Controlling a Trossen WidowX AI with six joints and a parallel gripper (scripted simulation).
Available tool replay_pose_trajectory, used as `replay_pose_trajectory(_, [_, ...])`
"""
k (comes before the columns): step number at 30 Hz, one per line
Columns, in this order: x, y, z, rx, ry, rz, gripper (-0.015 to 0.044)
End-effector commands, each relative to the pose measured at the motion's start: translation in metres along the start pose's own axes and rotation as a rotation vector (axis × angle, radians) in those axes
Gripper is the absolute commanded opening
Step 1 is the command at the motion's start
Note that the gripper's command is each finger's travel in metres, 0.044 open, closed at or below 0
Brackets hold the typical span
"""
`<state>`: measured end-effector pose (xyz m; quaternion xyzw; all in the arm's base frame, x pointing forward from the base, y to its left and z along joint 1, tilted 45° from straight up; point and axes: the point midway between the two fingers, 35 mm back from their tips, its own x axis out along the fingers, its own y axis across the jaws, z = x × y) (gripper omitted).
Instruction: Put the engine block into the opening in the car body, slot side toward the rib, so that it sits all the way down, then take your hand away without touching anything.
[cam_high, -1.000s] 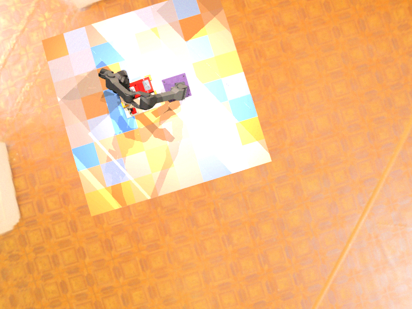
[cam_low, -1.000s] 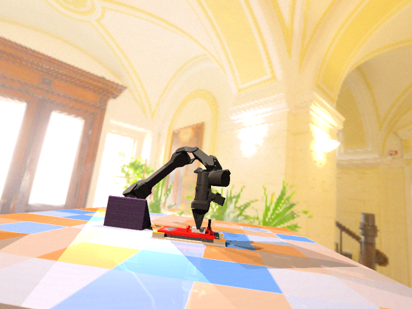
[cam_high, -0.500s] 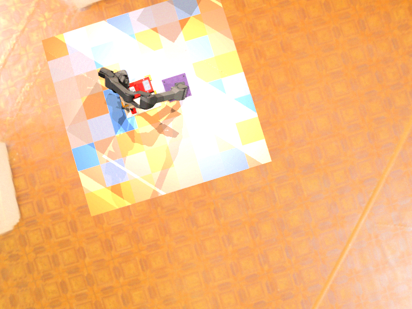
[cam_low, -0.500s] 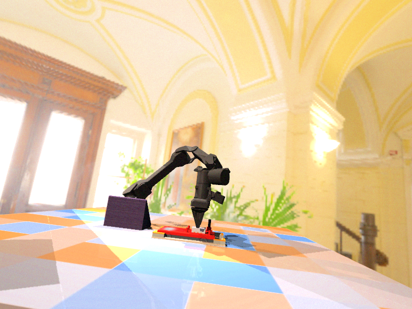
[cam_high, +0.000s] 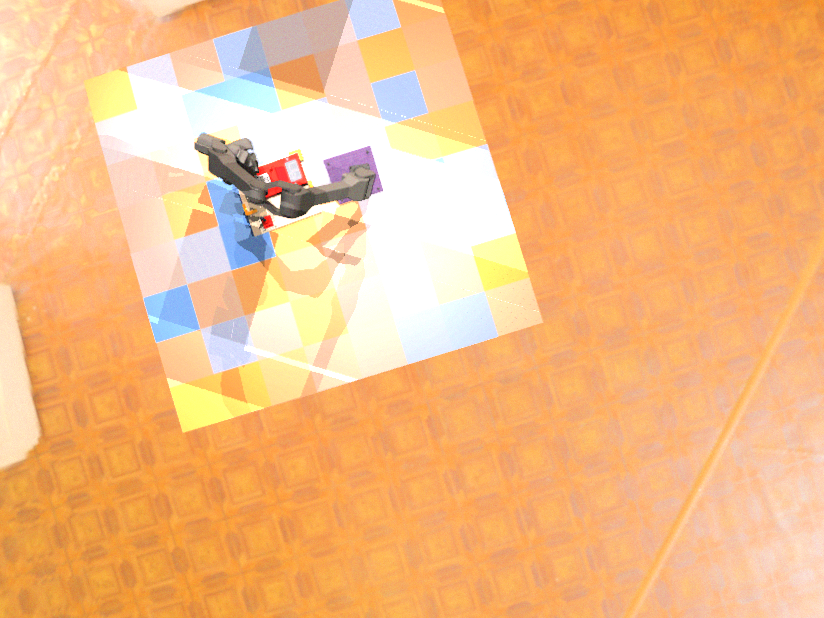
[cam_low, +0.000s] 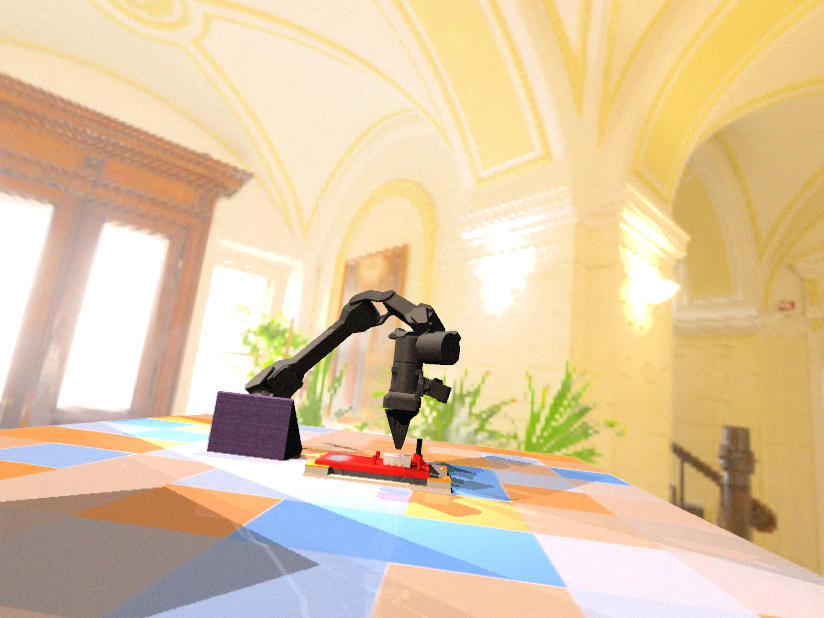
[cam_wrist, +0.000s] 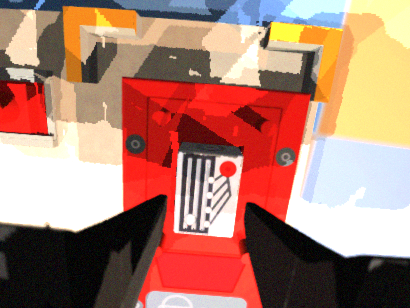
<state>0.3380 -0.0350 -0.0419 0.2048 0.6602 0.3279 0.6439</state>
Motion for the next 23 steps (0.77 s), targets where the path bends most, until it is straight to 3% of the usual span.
replay_pose_trajectory(1, [-0.0005, -0.0002, -0.0004, -0.003, 0.003, -0.002, 0.0099])
replay_pose_trajectory(5, [-0.0005, -0.0002, -0.0004, -0.003, 0.003, -0.002, 0.0000])
replay_pose_trajectory(23, [-0.0005, -0.0002, -0.0004, -0.003, 0.003, -0.002, 0.0000])
